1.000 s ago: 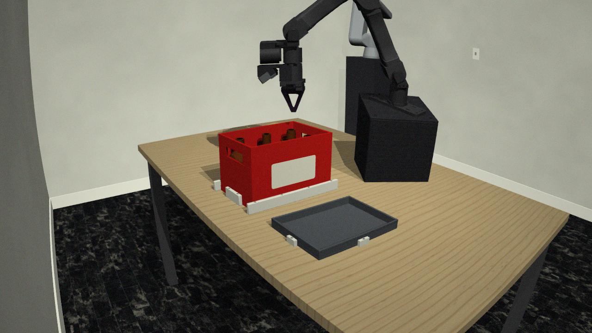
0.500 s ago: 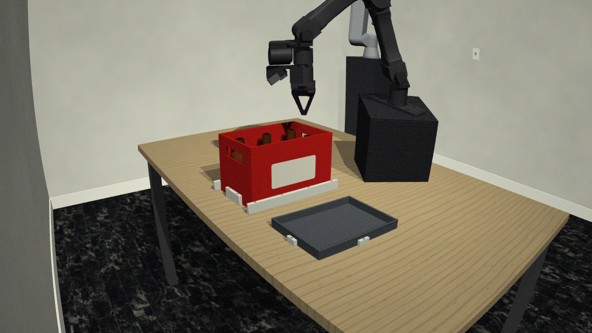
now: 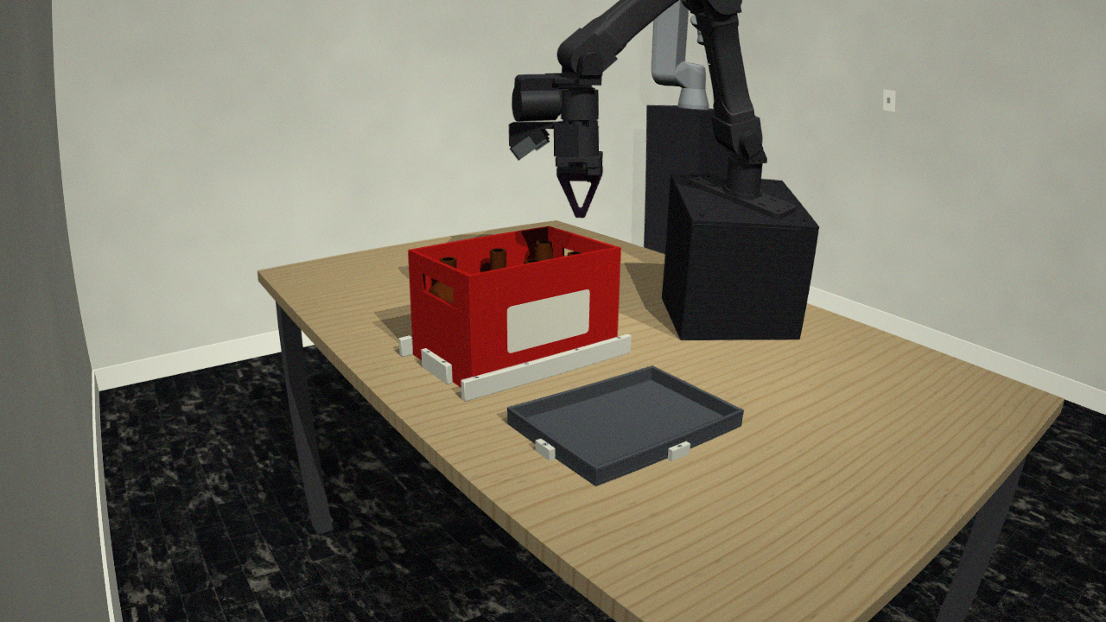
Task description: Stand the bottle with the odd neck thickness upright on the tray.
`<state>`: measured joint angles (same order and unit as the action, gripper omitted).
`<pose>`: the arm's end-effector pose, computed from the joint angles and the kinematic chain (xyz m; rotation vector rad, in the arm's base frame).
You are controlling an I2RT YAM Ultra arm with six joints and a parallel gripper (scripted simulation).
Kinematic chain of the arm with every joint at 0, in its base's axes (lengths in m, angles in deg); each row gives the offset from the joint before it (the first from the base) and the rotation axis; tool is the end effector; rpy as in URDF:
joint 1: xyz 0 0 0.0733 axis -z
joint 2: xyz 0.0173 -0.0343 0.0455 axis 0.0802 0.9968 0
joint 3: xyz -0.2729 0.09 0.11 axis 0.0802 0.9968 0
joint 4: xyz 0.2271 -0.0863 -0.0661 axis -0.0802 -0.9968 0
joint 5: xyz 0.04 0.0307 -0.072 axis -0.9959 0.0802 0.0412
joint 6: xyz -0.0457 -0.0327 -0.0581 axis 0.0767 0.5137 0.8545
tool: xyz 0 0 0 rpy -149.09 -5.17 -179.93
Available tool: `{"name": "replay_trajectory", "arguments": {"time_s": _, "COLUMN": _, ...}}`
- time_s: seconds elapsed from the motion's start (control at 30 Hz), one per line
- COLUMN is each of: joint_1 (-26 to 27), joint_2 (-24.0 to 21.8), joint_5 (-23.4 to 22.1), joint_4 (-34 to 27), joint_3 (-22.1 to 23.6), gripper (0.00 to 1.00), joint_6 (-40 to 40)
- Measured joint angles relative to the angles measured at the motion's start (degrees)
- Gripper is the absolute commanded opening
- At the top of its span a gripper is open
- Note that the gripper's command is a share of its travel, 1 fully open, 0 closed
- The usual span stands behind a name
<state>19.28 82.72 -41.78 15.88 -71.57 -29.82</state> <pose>0.2940 -0.1150 0.1607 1.2570 2.8206 0.2857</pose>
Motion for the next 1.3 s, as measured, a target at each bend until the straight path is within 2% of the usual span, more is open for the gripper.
{"name": "replay_trajectory", "arguments": {"time_s": 1.3, "joint_1": 0.9, "joint_2": 0.0, "joint_5": 0.1, "joint_4": 0.0, "joint_3": 0.0, "gripper": 0.61, "joint_6": -0.2}}
